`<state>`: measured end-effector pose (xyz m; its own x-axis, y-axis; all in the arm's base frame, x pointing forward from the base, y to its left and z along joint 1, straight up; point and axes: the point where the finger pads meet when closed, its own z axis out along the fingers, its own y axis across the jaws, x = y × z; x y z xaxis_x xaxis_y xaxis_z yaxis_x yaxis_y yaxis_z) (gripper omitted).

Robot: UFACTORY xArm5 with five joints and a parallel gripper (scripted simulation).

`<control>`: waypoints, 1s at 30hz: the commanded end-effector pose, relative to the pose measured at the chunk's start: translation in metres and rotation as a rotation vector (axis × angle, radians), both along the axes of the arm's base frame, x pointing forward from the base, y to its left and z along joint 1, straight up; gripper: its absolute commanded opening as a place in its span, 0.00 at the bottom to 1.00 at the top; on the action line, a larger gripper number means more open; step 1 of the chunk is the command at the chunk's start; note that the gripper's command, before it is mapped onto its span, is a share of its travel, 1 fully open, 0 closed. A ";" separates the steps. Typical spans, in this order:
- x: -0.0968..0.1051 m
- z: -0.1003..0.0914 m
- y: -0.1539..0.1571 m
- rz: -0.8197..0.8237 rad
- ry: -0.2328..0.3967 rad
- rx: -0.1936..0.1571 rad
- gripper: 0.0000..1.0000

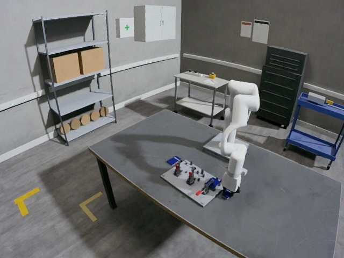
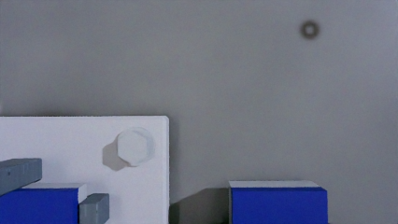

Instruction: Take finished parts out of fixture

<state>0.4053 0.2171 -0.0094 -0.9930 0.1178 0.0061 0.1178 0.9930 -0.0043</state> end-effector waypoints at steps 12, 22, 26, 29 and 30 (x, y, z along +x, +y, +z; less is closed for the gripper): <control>0.001 0.001 0.001 0.000 -0.003 0.002 0.00; 0.001 -0.002 0.001 0.000 -0.003 0.002 0.00; 0.001 -0.004 0.001 0.000 -0.003 0.002 0.00; 0.001 -0.004 0.001 0.000 -0.003 0.002 0.00; 0.001 -0.004 0.001 0.000 -0.003 0.002 0.00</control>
<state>0.4053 0.2171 -0.0144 -0.9930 0.1178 0.0063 0.1178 0.9930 -0.0044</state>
